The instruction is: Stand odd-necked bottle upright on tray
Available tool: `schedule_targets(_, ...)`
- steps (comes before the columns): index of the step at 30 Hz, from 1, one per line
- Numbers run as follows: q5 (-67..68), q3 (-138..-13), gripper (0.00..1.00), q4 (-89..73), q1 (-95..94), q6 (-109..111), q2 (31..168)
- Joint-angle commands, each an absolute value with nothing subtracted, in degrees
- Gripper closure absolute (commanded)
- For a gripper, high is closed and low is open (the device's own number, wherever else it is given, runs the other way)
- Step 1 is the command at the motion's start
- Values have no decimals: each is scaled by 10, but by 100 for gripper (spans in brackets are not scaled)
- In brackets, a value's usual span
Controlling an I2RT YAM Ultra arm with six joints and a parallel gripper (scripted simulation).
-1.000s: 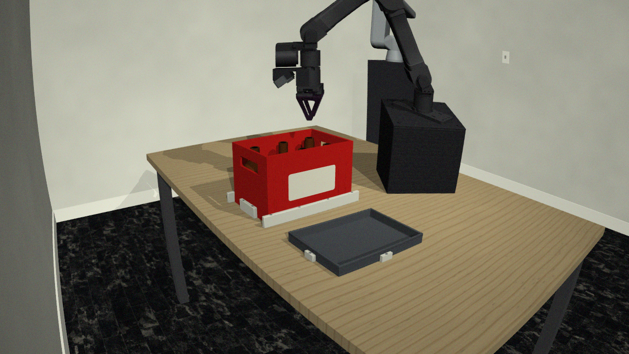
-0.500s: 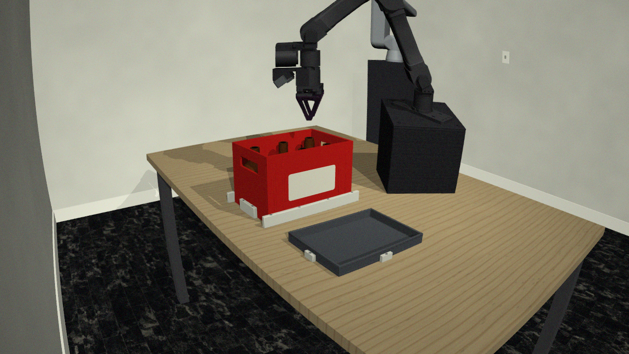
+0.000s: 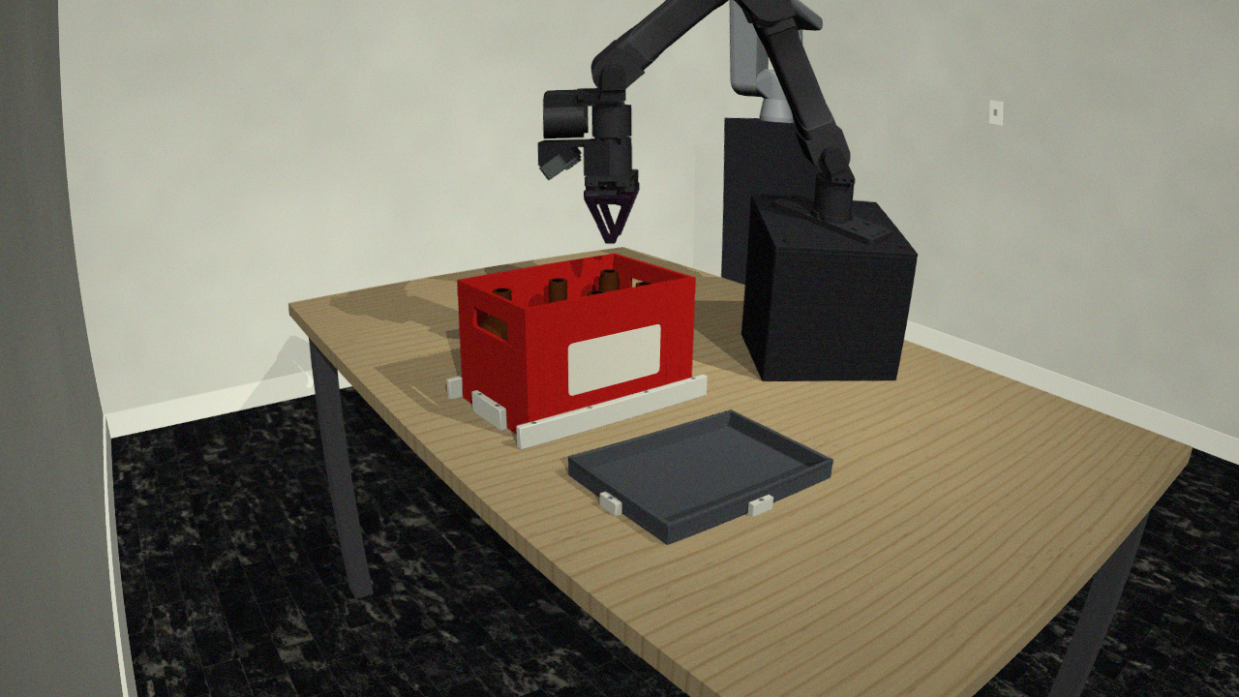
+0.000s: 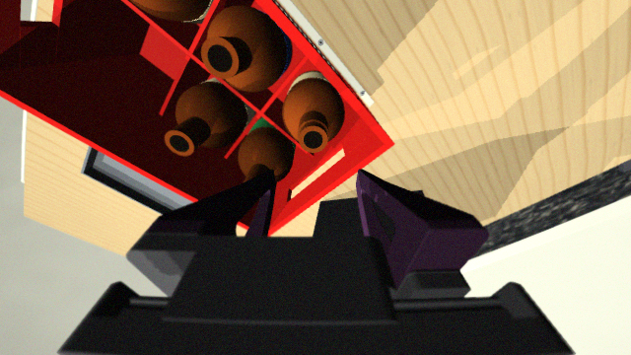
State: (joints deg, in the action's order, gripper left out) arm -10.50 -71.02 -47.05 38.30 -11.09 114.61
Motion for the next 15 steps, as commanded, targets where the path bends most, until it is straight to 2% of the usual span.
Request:
schedule_targets(1, -109, -707, 39, -452, 379, -116, 1139)
schedule_targets(15, -108, -685, 39, -417, 374, -121, 1170)
